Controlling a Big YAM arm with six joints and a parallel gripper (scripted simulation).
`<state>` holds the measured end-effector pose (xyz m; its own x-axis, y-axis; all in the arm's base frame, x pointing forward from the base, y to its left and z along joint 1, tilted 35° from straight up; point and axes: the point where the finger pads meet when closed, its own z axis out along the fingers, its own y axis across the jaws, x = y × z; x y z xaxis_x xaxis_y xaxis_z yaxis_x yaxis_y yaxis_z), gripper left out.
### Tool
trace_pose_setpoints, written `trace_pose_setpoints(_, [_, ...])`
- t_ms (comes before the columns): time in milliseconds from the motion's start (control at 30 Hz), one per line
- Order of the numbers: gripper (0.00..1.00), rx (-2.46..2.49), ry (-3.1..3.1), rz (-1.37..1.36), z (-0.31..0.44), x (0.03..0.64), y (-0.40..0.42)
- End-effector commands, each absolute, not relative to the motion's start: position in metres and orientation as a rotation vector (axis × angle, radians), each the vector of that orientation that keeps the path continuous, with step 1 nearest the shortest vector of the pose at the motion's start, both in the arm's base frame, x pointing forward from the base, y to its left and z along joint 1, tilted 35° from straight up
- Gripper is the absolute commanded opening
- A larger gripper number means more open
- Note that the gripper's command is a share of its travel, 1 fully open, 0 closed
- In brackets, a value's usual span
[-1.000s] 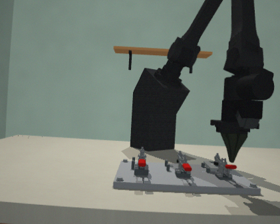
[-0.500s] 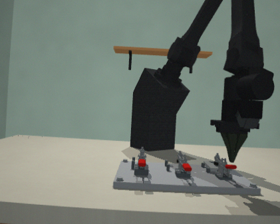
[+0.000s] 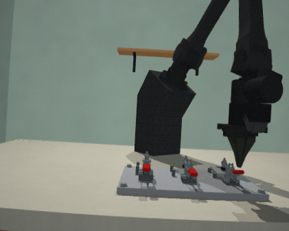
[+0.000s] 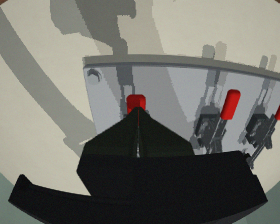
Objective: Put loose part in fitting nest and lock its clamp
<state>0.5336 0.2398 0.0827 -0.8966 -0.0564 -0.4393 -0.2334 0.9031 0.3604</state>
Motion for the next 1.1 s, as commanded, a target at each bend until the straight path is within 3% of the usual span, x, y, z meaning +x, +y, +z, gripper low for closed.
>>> trace_pose_setpoints(0, [0.00,-0.223,2.598,0.583,0.0956,0.5458,0.2529])
trace_pose_setpoints(1067, [0.00,-0.219,2.604,0.580,0.0928,0.5429,0.2508])
